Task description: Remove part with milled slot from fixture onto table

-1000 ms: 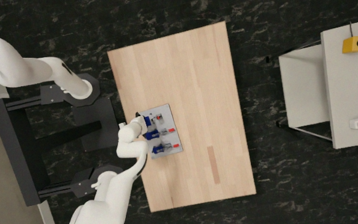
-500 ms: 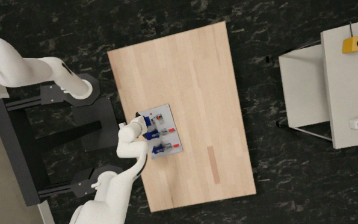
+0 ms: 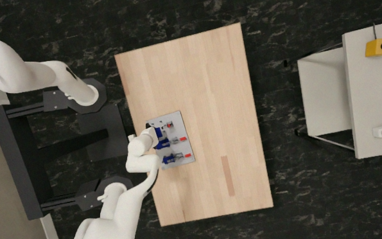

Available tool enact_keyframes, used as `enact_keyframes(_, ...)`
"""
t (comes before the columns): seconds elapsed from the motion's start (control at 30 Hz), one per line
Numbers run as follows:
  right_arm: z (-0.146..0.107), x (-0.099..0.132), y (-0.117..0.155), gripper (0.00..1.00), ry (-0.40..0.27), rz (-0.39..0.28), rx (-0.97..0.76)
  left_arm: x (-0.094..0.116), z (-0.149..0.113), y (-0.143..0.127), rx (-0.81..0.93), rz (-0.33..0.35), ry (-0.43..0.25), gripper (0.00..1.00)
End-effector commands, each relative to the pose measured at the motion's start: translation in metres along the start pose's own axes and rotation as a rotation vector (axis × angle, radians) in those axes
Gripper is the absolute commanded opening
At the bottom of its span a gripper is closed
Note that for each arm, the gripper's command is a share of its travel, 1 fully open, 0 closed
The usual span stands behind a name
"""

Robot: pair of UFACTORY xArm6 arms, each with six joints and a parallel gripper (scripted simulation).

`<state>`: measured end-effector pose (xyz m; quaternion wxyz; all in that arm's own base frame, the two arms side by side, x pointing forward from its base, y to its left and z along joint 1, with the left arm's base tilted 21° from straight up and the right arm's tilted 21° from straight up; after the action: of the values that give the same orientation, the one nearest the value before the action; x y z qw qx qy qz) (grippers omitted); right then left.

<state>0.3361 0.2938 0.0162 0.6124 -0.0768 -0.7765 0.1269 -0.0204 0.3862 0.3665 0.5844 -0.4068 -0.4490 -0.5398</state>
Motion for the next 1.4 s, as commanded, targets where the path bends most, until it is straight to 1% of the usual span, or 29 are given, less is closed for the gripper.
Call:
enact_keyframes(0.0,-0.001,0.002,-0.006,0.00,-0.003,-0.003,-0.001,0.001,0.001,0.000,0.000,0.000,0.004,1.00)
enact_keyframes(0.23,0.000,0.001,-0.039,0.00,-0.003,-0.003,-0.001,0.001,0.001,0.000,0.000,0.000,0.004,1.00)
enact_keyframes(0.5,0.002,0.001,-0.094,0.00,-0.003,-0.003,-0.001,0.001,0.001,0.000,0.000,0.000,0.004,1.00)
enact_keyframes(0.57,0.002,0.001,-0.094,0.00,-0.003,-0.003,-0.001,0.001,0.001,0.000,0.000,0.000,0.004,1.00)
enact_keyframes(0.9,0.005,0.001,-0.179,0.00,-0.003,-0.002,0.000,0.001,0.001,0.000,0.000,0.000,0.004,1.00)
enact_keyframes(1.07,0.006,0.001,-0.216,0.00,-0.003,-0.002,0.000,0.001,0.001,0.000,0.000,0.000,0.004,1.00)
enact_keyframes(1.13,0.006,0.001,-0.216,0.00,-0.003,-0.002,0.000,0.001,0.001,0.000,0.000,0.000,0.004,1.00)
enact_keyframes(1.37,0.008,0.001,-0.257,0.00,-0.003,-0.002,0.000,0.001,0.001,0.000,0.000,0.000,0.004,1.00)
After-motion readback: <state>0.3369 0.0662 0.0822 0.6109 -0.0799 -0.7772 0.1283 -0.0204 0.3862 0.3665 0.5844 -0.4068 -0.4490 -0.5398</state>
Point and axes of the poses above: on each arm, the point where the finger pads meet when closed, its own x axis back along the fingers, its own y axis across the jaws, z = x × y, the point moved 1 cm from there along x, back along the fingers, and after that the axes turned 2 degrees about x, right-handed, at the moved point
